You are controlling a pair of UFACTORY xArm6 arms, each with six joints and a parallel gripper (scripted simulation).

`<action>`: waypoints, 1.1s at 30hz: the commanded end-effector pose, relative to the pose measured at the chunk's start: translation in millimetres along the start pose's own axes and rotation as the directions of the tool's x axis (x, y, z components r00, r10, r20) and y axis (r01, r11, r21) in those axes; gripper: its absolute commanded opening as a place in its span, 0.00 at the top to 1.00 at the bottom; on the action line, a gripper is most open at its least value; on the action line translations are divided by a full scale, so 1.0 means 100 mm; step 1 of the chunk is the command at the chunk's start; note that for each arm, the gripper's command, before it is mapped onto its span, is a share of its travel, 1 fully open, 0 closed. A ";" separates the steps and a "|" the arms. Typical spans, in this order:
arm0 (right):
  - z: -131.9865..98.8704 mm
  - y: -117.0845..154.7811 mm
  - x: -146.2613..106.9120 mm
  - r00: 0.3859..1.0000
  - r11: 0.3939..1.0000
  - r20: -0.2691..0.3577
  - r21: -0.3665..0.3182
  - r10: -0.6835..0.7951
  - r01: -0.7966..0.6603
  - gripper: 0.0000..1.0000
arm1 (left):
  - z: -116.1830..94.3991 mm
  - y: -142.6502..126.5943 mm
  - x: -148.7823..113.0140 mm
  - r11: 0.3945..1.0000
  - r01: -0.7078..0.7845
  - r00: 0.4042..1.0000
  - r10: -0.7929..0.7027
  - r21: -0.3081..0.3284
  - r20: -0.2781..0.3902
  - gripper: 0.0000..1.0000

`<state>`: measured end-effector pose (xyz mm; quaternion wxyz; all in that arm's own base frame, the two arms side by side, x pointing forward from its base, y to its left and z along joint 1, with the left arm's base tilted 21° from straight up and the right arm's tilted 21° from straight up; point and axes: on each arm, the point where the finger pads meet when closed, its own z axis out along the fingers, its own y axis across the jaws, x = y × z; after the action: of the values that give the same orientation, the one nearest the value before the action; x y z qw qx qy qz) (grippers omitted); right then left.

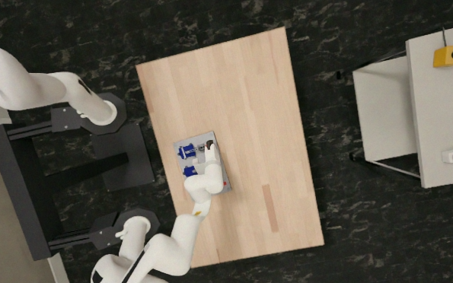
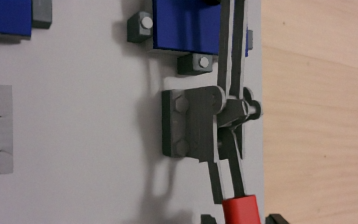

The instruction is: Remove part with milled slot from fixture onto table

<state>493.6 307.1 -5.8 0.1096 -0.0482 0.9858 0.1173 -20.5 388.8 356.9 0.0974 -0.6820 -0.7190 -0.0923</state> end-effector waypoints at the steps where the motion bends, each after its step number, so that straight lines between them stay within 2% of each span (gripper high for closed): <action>1: -0.01 0.01 -0.01 1.000 1.000 0.003 -0.002 -0.001 0.001 0.70 | -0.01 0.00 0.01 1.000 0.000 1.000 0.000 0.000 -0.004 0.00; 33: -0.04 0.02 -0.02 1.000 1.000 0.004 -0.002 -0.002 0.002 0.70 | -0.01 0.00 0.01 1.000 0.000 1.000 0.000 0.000 -0.004 0.00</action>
<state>493.2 307.0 -3.7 0.1098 -0.0484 0.9858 0.1175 -20.5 388.8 356.9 0.0974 -0.6820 -0.7190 -0.0923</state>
